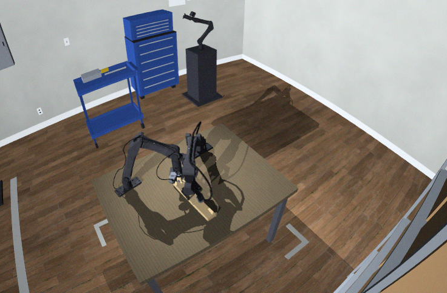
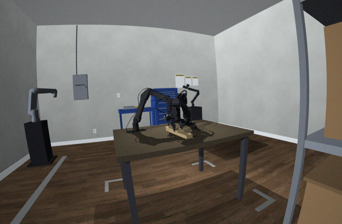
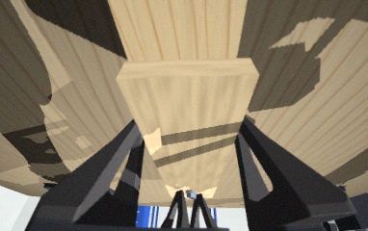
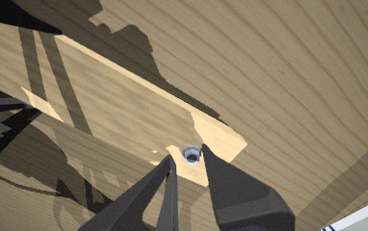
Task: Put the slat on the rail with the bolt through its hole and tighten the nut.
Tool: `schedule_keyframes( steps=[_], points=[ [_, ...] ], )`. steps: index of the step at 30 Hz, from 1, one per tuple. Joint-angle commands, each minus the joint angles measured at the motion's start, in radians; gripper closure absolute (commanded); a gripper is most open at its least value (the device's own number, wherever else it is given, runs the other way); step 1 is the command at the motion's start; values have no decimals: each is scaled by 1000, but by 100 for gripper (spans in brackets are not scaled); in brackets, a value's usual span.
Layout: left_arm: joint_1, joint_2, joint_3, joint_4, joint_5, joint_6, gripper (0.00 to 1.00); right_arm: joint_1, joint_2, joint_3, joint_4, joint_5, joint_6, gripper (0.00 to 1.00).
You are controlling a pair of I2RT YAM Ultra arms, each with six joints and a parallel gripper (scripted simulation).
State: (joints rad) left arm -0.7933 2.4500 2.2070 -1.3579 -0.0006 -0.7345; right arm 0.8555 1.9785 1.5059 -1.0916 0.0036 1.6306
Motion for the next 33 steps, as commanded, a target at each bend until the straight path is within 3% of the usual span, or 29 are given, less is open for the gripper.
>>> schedule_keyframes(
  steps=[1,5,6,20,22,23,33],
  points=[
    [0,-9,4,1,0,0,28,5,-11,7,-6,10,-249,66],
    [0,-9,4,1,0,0,28,5,-12,7,-7,10,-343,66],
    [0,-9,4,1,0,0,28,5,-13,7,-8,10,-461,66],
    [0,-9,4,1,0,0,28,4,-17,9,-14,9,-1119,66],
    [0,-9,4,1,0,0,28,4,-17,9,-14,9,-1119,66],
    [0,-9,4,1,0,0,28,4,-17,9,-15,9,-1237,66],
    [0,-9,4,1,0,0,28,4,-21,10,-19,9,-1706,66]
  ],
)
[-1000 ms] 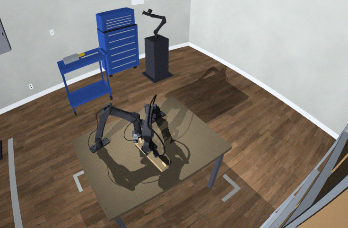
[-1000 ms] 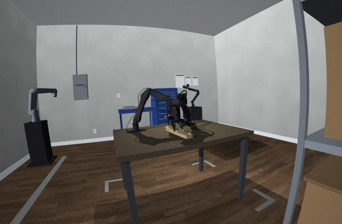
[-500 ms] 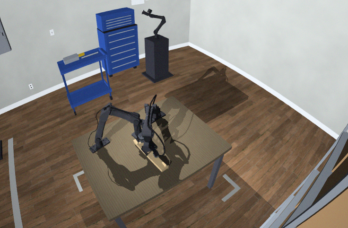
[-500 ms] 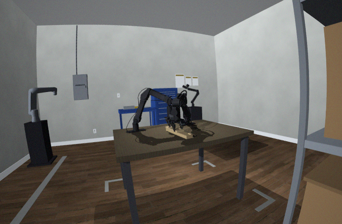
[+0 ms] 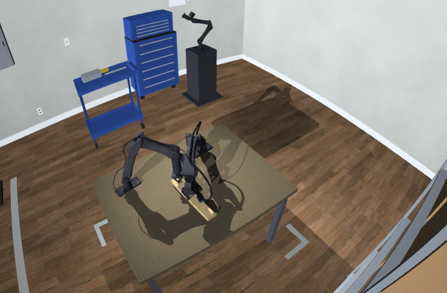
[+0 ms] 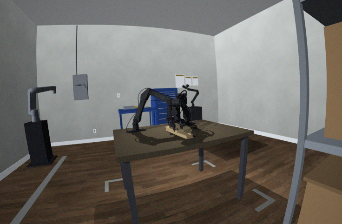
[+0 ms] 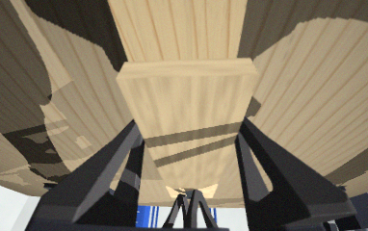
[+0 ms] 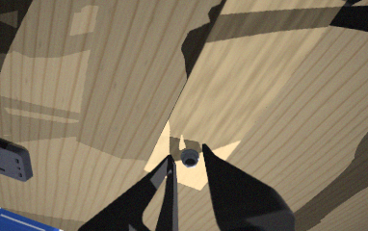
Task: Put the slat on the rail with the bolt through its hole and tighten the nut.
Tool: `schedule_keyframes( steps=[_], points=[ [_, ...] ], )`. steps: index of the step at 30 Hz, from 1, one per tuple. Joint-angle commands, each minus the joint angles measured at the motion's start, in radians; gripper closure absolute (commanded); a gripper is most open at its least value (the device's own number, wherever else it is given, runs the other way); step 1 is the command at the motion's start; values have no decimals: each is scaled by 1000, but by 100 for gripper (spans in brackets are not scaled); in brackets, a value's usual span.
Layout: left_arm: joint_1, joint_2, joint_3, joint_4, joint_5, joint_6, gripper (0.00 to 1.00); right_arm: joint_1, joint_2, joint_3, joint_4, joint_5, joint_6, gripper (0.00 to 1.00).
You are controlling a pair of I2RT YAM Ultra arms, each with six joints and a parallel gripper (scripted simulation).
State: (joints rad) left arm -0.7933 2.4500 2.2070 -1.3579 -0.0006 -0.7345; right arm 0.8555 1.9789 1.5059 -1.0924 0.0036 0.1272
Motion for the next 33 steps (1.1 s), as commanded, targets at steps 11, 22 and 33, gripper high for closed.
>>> schedule_keyframes(
  steps=[11,22,33],
  points=[
    [0,-9,4,1,0,0,28,4,-22,15,-26,9,-696,66],
    [0,-9,4,1,0,0,28,5,-22,19,-34,10,-1167,66],
    [0,-9,4,1,0,0,28,-1,-22,19,-34,-3,-1356,66]
  ],
)
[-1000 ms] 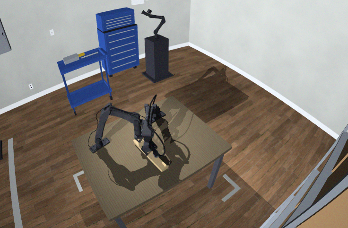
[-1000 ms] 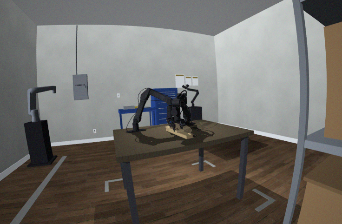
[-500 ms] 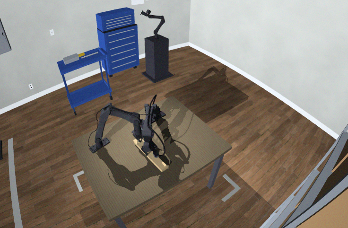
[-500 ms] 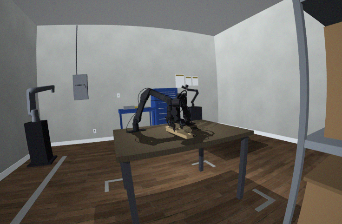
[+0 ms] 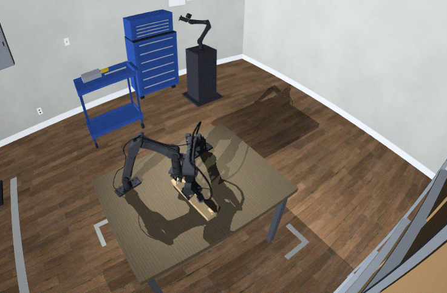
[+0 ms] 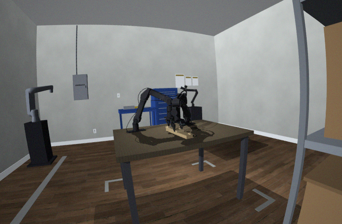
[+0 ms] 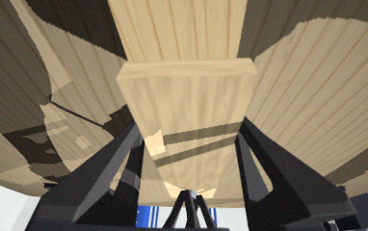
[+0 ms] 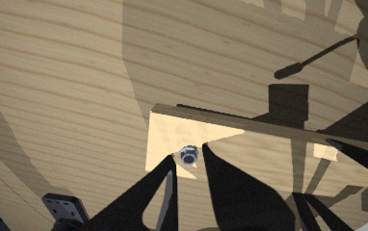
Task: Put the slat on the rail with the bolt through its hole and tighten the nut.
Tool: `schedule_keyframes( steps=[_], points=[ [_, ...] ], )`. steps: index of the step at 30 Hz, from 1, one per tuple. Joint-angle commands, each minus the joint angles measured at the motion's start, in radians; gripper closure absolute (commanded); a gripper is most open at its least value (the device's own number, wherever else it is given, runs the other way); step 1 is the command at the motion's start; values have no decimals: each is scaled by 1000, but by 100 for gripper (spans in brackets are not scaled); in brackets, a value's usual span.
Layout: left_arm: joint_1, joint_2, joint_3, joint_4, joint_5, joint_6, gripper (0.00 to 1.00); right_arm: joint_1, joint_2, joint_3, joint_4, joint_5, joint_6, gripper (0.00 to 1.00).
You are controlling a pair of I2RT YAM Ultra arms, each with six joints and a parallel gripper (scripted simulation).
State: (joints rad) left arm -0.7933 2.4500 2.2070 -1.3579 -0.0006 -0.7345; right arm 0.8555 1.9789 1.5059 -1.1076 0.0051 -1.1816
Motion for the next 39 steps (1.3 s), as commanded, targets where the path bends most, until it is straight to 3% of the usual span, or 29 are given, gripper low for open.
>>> schedule_keyframes(
  steps=[1,25,26,33,39],
  points=[
    [0,-9,4,1,0,0,28,-1,-22,20,-19,-4,-48,66],
    [0,-9,4,1,0,0,28,-2,-22,21,-20,-5,-49,66],
    [0,-9,4,1,0,0,28,-1,-18,17,-15,-4,-48,77],
    [0,-9,4,1,0,0,28,0,-7,4,0,0,-42,87],
    [0,-9,4,1,0,0,28,0,-7,4,0,0,-42,88]
  ],
)
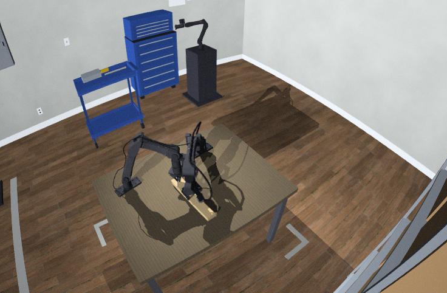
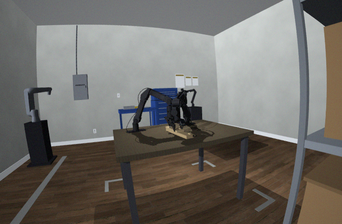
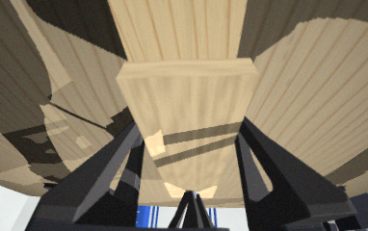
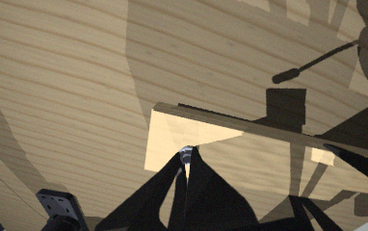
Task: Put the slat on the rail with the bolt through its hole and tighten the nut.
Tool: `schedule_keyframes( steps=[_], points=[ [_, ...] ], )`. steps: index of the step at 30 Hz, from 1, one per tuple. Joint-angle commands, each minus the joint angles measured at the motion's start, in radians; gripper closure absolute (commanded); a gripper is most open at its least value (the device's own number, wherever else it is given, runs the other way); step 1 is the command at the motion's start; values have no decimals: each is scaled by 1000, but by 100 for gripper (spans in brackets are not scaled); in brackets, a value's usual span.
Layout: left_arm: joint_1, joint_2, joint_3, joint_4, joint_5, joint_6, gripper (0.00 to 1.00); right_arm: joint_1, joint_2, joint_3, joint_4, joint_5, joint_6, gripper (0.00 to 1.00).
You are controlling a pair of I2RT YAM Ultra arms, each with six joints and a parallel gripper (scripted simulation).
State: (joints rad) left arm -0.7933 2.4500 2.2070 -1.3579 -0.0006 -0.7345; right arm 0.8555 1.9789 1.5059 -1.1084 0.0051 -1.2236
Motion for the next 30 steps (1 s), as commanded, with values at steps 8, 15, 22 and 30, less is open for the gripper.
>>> schedule_keyframes(
  steps=[8,15,22,30],
  points=[
    [0,-9,4,1,0,0,28,0,-7,4,0,0,0,88],
    [0,-9,4,1,0,0,28,0,-7,4,0,0,0,88],
    [0,-9,4,1,0,0,28,0,-7,4,1,0,26,88],
    [0,-9,4,1,0,0,28,-3,-8,3,2,-6,324,88]
  ],
)
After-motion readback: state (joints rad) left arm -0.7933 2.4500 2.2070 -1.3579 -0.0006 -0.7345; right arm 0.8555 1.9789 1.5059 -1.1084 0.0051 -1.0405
